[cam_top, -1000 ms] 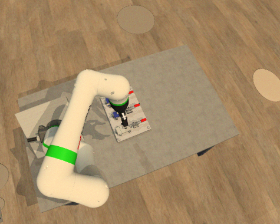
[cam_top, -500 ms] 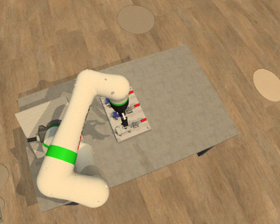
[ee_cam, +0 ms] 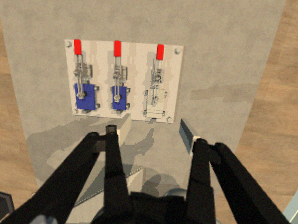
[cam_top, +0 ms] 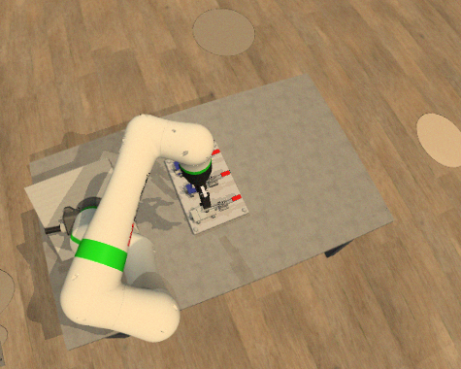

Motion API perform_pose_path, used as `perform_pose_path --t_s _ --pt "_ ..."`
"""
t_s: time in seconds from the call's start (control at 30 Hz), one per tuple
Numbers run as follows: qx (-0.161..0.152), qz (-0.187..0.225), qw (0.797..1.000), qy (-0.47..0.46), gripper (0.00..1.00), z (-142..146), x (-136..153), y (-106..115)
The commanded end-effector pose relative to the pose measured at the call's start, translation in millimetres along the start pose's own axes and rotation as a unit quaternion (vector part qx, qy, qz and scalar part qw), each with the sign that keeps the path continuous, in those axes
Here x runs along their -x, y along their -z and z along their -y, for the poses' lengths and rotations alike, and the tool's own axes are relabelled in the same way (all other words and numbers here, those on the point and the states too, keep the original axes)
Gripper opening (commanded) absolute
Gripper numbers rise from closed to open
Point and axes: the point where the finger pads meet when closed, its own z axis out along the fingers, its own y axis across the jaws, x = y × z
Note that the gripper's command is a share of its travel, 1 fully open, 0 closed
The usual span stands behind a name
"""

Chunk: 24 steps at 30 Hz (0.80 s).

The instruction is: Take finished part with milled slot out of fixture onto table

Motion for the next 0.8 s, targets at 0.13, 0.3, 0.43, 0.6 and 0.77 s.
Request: perform_pose_path --t_s 0.13,0.3,0.43,0.6,0.77 --pt "0.0 0.0 1.0 0.0 0.28 0.1 -0.1 0.2" --pt "0.0 0.0 1.0 0.0 0.28 0.1 -0.1 0.2" --pt "0.0 0.0 1.0 0.0 0.28 0.1 -0.1 0.2" --pt "0.0 0.0 1.0 0.0 0.28 0.1 -0.1 0.2" --pt "0.0 0.0 1.0 0.0 0.28 0.1 -0.1 0.2"
